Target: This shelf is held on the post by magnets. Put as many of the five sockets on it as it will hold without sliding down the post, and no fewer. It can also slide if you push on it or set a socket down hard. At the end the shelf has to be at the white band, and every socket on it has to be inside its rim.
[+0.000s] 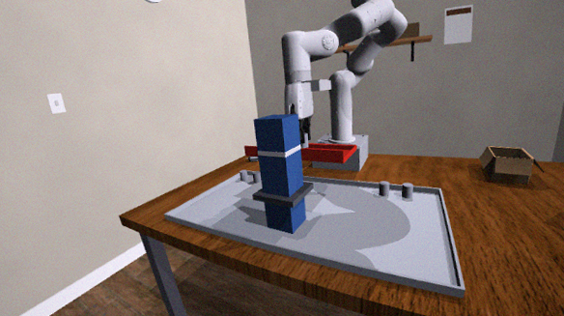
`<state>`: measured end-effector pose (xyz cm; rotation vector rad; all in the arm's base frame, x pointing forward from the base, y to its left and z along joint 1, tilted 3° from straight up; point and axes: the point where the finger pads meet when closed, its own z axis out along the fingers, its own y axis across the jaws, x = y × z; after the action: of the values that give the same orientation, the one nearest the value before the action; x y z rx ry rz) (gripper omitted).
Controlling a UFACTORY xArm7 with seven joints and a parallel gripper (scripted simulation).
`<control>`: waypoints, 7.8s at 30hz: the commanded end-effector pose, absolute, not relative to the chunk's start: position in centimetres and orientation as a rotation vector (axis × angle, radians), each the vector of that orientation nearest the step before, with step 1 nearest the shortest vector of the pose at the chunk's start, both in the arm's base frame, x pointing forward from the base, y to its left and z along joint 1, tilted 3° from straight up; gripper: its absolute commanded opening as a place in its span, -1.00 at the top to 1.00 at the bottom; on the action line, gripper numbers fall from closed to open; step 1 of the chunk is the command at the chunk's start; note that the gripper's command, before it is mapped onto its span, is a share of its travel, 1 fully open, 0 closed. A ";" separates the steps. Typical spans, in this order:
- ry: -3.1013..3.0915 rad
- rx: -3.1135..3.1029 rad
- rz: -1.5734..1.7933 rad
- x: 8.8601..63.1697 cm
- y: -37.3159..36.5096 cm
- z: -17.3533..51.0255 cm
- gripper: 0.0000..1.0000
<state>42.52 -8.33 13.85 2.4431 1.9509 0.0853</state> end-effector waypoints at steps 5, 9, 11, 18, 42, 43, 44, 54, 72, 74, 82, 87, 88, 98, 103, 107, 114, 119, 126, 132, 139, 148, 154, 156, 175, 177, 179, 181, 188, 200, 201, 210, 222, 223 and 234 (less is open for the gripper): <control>1.949 2.441 0.089 42.6 -8.4 14.0 1.00; 1.949 2.441 0.089 42.6 -8.4 13.8 1.00; 1.949 2.441 0.089 42.6 -8.4 13.7 1.00; 1.949 2.441 0.089 42.6 -8.4 13.5 1.00; 1.949 2.441 0.089 42.7 -8.4 13.3 1.00; 1.949 2.441 0.089 42.7 -8.4 13.3 1.00; 1.949 2.441 0.089 42.7 -8.4 13.3 1.00; 1.949 2.441 0.089 42.7 -8.4 13.2 -0.04; 1.949 2.441 0.089 42.7 -8.4 13.2 -0.04; 1.949 2.441 0.089 42.7 -8.4 13.2 -0.04; 1.949 2.441 0.089 42.7 -8.4 13.2 -0.04; 1.949 2.441 0.089 42.7 -8.4 13.2 -0.04; 1.949 2.441 0.089 42.7 -8.4 13.2 -0.04; 1.949 2.441 0.089 42.7 -8.4 13.2 -0.04; 1.949 2.441 0.089 42.7 -8.4 13.2 -0.04; 1.949 2.441 0.089 42.7 -8.4 13.3 -0.04; 1.949 2.441 0.089 42.6 -8.4 13.7 -0.04; 1.949 2.441 0.089 42.6 -8.4 14.1 -0.04; 1.949 2.441 0.089 42.5 -8.4 15.6 -0.04; 1.949 2.441 0.089 42.4 -8.5 17.1 -0.04; 1.949 2.441 0.089 42.4 -8.5 18.9 -0.04; 1.949 2.441 0.089 42.2 -8.5 20.8 -0.04; 1.949 2.441 0.089 42.2 -8.6 21.2 -0.04; 1.949 2.441 0.089 42.2 -8.6 21.2 -0.04; 1.931 2.451 0.026 35.2 -7.6 21.9 -1.00; 1.931 2.450 0.037 32.9 -6.9 22.1 -1.00; 1.937 2.447 0.059 30.9 -6.3 22.3 -1.00; 1.943 2.444 0.081 29.6 -5.8 22.4 -1.00; 1.944 2.424 0.104 28.9 -5.8 22.9 -1.00; 1.846 1.974 0.313 24.2 -8.6 35.2 -1.00; 1.846 1.974 0.313 24.2 -8.6 35.2 -1.00; 1.762 1.544 0.490 17.1 -8.5 42.6 -1.00; 1.744 1.458 0.524 15.6 -8.3 43.6 -1.00; 1.744 1.458 0.524 15.6 -8.3 43.6 -1.00; 1.744 1.458 0.524 15.6 -8.3 43.6 -1.00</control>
<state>15.57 -8.35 43.49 1.4594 1.7454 0.5251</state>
